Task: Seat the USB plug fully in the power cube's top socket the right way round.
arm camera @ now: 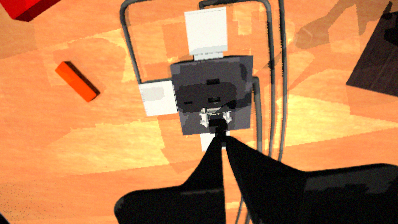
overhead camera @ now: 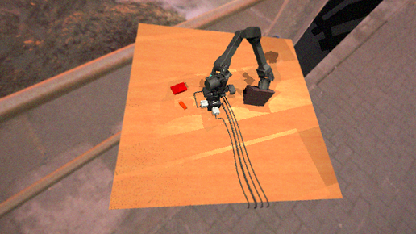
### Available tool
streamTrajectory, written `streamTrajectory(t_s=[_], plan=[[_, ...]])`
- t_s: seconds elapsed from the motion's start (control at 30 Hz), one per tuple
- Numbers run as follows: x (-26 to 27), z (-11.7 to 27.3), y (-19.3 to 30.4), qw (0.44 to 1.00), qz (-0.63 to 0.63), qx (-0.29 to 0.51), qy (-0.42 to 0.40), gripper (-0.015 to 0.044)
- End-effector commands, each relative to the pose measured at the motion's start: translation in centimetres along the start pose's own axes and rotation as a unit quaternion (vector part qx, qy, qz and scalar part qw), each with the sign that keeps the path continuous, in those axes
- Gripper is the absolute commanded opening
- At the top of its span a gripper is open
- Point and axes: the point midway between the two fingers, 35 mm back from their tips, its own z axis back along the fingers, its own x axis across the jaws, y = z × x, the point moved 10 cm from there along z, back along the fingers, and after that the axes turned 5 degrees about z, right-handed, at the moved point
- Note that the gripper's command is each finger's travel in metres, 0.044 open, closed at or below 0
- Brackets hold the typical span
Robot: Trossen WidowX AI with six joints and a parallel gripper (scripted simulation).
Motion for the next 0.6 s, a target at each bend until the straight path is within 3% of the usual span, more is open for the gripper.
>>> streamTrajectory(t_s=[0.0, 0.57], plan=[[-0.01, -0.20, 0.05, 1.000, 0.003, -0.001, 0.002, 0.0000], [-0.01, -0.40, 0.03, 1.000, 0.003, -0.001, 0.002, 0.0000]])
